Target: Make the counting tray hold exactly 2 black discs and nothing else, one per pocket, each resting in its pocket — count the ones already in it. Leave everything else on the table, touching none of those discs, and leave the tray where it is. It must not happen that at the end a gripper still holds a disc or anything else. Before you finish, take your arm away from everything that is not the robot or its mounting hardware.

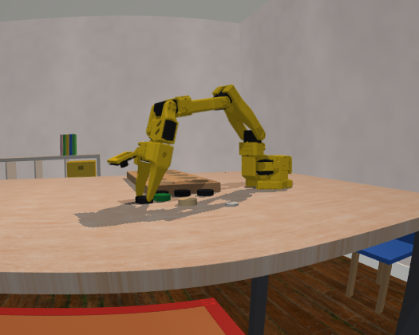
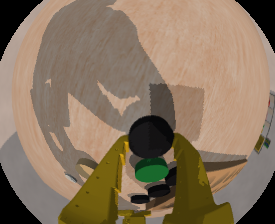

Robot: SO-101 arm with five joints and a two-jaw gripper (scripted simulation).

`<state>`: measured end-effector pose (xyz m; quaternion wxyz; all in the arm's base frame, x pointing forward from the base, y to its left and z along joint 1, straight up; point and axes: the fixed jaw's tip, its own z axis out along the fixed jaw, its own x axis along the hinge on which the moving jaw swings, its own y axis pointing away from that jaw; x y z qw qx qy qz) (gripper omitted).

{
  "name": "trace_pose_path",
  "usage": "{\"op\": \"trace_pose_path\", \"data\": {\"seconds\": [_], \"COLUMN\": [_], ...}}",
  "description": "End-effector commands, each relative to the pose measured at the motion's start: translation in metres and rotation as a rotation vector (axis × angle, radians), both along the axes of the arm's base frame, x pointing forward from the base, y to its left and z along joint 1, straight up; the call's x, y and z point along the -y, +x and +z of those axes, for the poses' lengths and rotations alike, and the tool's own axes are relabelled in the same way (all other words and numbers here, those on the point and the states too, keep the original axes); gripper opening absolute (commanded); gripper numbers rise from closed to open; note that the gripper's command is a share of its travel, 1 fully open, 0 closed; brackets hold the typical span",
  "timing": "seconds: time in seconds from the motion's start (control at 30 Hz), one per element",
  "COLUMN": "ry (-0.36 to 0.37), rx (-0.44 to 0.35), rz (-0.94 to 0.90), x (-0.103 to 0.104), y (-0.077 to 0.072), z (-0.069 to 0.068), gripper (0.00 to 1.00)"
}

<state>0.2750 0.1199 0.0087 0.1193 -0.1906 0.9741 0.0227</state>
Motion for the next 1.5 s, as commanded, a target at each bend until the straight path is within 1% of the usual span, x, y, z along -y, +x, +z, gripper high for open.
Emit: {"op": "trace_pose_path", "data": {"seconds": [0.0, 0.2, 0.37, 1.2, 1.33, 1.47], "ry": [0.053, 0.053, 0.053, 0.053, 0.053, 0.053], "rx": [0.132, 0.132, 0.132, 0.132, 0.132, 0.132], "rz": [0.0, 0.0, 0.0, 0.0, -0.001, -0.004], "x": [-0.0051, -0.0051, -0.0051, -0.0051, -0.0047, -0.0039], "y": [0.0158, 0.0158, 0.0158, 0.0158, 0.0158, 0.0157], "z": [0.0334, 0.0334, 0.0334, 0.0337, 0.0362, 0.0418], "gripper": [0.12, 0.03, 0.0, 0.0, 0.0, 0.0]}}
